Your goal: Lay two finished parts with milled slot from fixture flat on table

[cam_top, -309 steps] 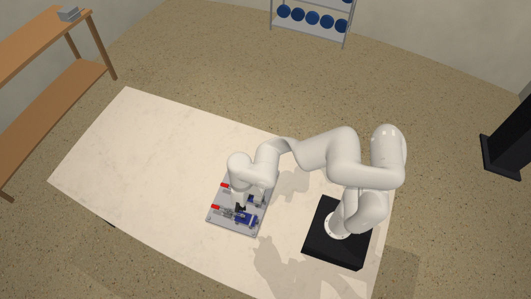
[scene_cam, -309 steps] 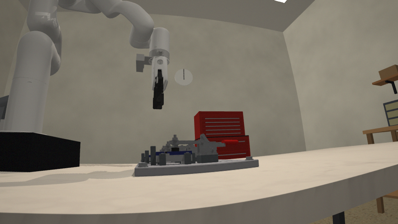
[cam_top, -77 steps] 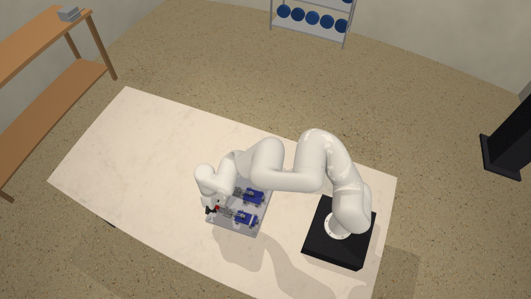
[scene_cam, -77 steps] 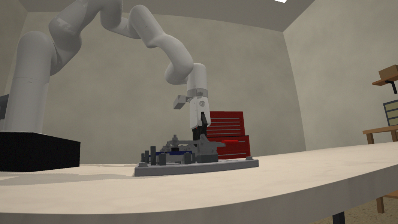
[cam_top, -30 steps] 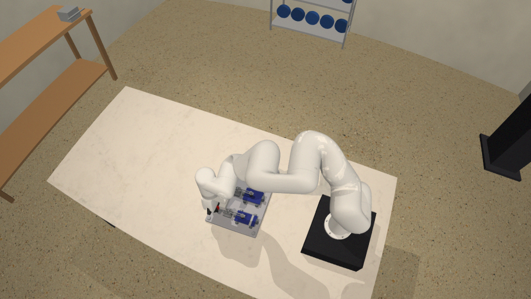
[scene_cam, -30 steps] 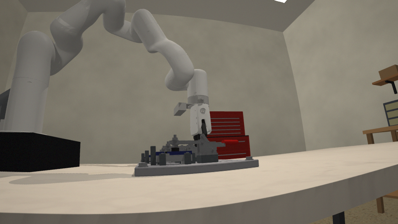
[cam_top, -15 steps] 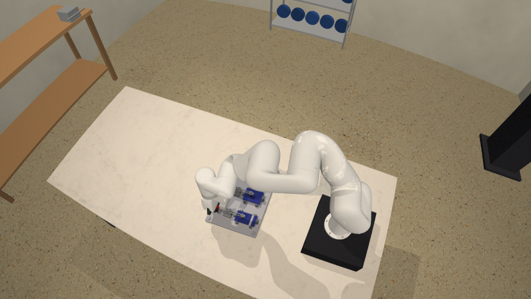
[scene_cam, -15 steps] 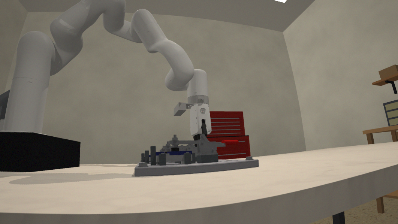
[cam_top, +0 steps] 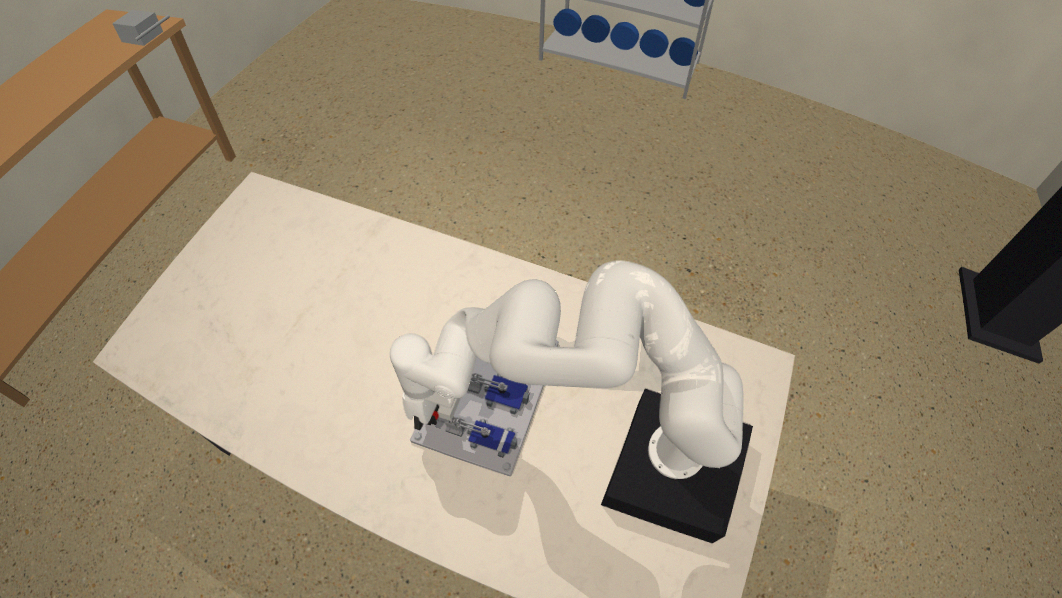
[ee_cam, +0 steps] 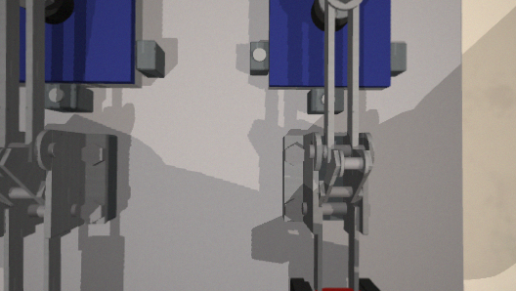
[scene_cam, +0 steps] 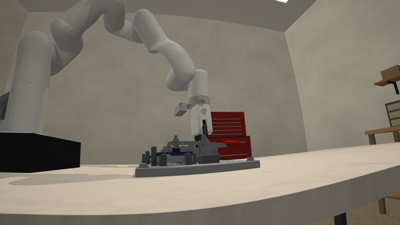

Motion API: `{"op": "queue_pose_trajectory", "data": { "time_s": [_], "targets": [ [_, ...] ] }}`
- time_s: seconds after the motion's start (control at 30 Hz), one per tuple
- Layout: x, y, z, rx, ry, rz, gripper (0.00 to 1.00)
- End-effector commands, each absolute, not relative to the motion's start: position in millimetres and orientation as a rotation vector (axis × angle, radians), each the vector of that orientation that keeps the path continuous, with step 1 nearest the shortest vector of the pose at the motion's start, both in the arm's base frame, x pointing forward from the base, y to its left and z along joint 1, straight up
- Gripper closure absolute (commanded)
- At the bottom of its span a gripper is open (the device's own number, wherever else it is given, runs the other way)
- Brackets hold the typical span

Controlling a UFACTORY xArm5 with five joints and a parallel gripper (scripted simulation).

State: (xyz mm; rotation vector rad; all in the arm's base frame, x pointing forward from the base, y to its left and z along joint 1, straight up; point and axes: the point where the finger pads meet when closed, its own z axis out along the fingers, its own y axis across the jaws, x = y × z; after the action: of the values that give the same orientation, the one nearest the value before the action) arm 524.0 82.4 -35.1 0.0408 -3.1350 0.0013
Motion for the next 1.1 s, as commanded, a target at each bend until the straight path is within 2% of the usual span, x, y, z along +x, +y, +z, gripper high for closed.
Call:
{"op": "queue_pose_trajectory", "data": {
  "time_s": [0.0,1.07],
  "targets": [
    [525.2,82.4,-32.5,0.04,-3.139,0.001,1.0],
    [518.8,82.3,-19.8,0.04,-3.139,0.001,1.0]
  ]
}}
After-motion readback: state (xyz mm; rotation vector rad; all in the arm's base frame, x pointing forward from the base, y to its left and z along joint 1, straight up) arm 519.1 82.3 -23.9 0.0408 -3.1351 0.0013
